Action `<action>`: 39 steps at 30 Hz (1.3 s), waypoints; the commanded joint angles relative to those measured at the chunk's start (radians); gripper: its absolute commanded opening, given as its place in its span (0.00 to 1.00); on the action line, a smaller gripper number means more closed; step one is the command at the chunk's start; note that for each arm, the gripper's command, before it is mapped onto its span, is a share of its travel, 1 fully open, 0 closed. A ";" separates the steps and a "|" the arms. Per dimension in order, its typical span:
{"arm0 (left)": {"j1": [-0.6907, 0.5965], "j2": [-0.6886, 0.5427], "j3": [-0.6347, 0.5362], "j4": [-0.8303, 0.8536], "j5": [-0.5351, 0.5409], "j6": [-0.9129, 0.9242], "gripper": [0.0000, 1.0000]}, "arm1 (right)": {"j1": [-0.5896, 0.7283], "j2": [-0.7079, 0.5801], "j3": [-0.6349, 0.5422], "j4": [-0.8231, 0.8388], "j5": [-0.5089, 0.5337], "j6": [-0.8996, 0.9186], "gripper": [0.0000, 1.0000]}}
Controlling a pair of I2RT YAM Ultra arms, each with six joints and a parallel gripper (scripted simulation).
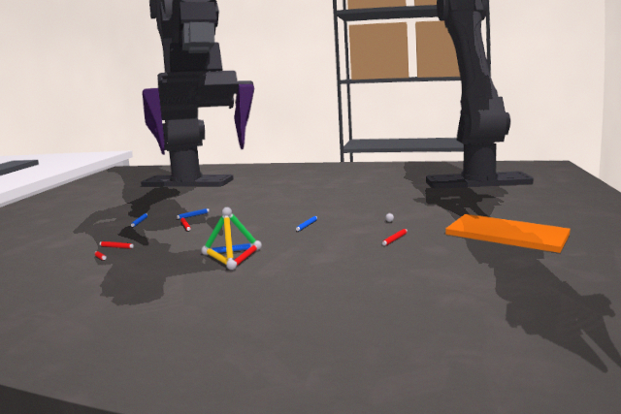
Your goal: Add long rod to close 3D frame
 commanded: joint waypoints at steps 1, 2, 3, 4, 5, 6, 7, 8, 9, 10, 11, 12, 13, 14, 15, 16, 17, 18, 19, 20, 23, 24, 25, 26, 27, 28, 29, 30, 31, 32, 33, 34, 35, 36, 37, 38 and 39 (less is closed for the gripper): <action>0.000 -0.002 0.005 0.005 0.000 0.000 0.14 | -0.023 -0.077 -0.017 0.071 0.045 -0.012 1.00; 0.000 -0.002 0.005 0.005 0.000 0.000 0.14 | -0.047 -0.141 -0.050 0.090 0.049 -0.020 1.00; 0.000 -0.002 0.005 0.005 0.000 0.000 0.14 | -0.067 -0.191 -0.073 0.105 0.057 -0.024 1.00; 0.000 -0.002 0.005 0.005 0.000 0.000 0.14 | -0.088 -0.240 -0.095 0.122 0.064 -0.028 1.00; 0.000 -0.002 0.005 0.005 0.000 0.000 0.14 | -0.111 -0.289 -0.114 0.140 0.062 -0.033 1.00; 0.000 -0.002 0.005 0.005 0.000 0.000 0.14 | -0.137 -0.339 -0.132 0.158 0.064 -0.038 1.00; 0.000 -0.002 0.005 0.005 0.000 0.000 0.14 | -0.165 -0.387 -0.147 0.177 0.063 -0.043 1.00; 0.000 -0.002 0.005 0.005 0.000 0.000 0.14 | -0.197 -0.433 -0.158 0.196 0.052 -0.047 1.00; 0.000 -0.002 0.005 0.005 0.000 0.000 0.14 | -0.230 -0.475 -0.166 0.215 0.045 -0.050 1.00; 0.000 -0.002 0.005 0.005 0.000 0.000 0.14 | -0.266 -0.510 -0.170 0.234 0.034 -0.047 1.00; 0.000 -0.002 0.005 0.005 0.000 0.000 0.14 | -0.300 -0.541 -0.163 0.252 0.023 -0.047 1.00; 0.000 -0.002 0.005 0.005 0.000 0.000 0.14 | -0.334 -0.564 -0.154 0.269 0.011 -0.046 1.00; 0.000 -0.002 0.005 0.005 0.000 0.000 0.14 | -0.367 -0.579 -0.148 0.286 -0.002 -0.043 1.00; 0.000 -0.002 0.005 0.005 0.000 0.000 0.14 | -0.399 -0.589 -0.142 0.303 -0.015 -0.033 1.00; 0.000 -0.002 0.005 0.005 0.000 0.000 0.14 | -0.429 -0.595 -0.137 0.319 -0.026 -0.028 1.00; 0.000 -0.002 0.005 0.005 0.000 0.000 0.14 | -0.456 -0.589 -0.130 0.334 -0.037 -0.021 1.00; 0.000 -0.002 0.005 0.005 0.000 0.000 0.14 | -0.456 -0.589 -0.130 0.334 -0.037 -0.021 1.00; 0.000 -0.002 0.005 0.005 0.000 0.000 0.14 | -0.456 -0.589 -0.130 0.334 -0.037 -0.021 1.00; 0.000 -0.002 0.005 0.005 0.000 0.000 0.14 | -0.484 -0.582 -0.120 0.353 -0.050 -0.012 1.00; 0.000 -0.002 0.005 0.005 0.000 0.000 0.14 | -0.502 -0.586 -0.115 0.363 -0.054 -0.009 1.00; 0.000 -0.002 0.005 0.005 0.000 0.000 0.14 | -0.545 -0.591 -0.105 0.383 -0.062 0.000 1.00; 0.000 -0.002 0.005 0.005 0.000 0.000 0.14 | -0.555 -0.581 -0.101 0.386 -0.065 0.002 1.00; 0.000 -0.002 0.005 0.005 0.000 0.000 0.14 | -0.563 -0.580 -0.098 0.388 -0.066 0.003 1.00; 0.000 -0.002 0.005 0.005 0.000 0.000 0.14 | -0.568 -0.577 -0.095 0.377 -0.061 -0.002 1.00; 0.000 -0.002 0.005 0.005 0.000 0.000 0.14 | -0.571 -0.575 -0.093 0.375 -0.060 -0.002 1.00; 0.000 -0.002 0.005 0.005 0.000 0.000 0.14 | -0.573 -0.574 -0.092 0.374 -0.060 -0.002 1.00; 0.000 -0.002 0.005 0.005 0.000 0.000 0.14 | -0.573 -0.573 -0.091 0.374 -0.060 -0.002 1.00; 0.000 -0.002 0.005 0.005 0.000 0.000 0.14 | -0.571 -0.573 -0.090 0.374 -0.060 -0.002 1.00; 0.000 -0.002 0.005 0.005 0.000 0.000 0.14 | -0.570 -0.575 -0.090 0.374 -0.060 -0.002 1.00; 0.000 -0.002 0.005 0.005 0.000 0.000 0.14 | -0.570 -0.575 -0.090 0.374 -0.060 -0.002 1.00; 0.000 -0.002 0.005 0.005 0.000 0.000 0.14 | -0.570 -0.575 -0.090 0.374 -0.060 -0.002 1.00; 0.000 -0.002 0.005 0.005 0.000 0.000 0.14 | -0.570 -0.575 -0.090 0.374 -0.060 -0.002 1.00; 0.000 -0.002 0.005 0.005 0.000 0.000 0.14 | -0.570 -0.575 -0.090 0.374 -0.060 -0.002 1.00; 0.000 -0.002 0.005 0.005 0.000 0.000 0.14 | -0.570 -0.575 -0.090 0.374 -0.060 -0.002 1.00; 0.000 -0.002 0.005 0.005 0.000 0.000 0.14 | -0.570 -0.575 -0.090 0.374 -0.060 -0.002 1.00; 0.000 -0.002 0.005 0.005 0.000 0.000 0.14 | -0.570 -0.575 -0.090 0.374 -0.060 -0.002 1.00; 0.000 -0.002 0.005 0.005 0.000 0.000 0.14 | -0.570 -0.575 -0.090 0.374 -0.060 -0.002 1.00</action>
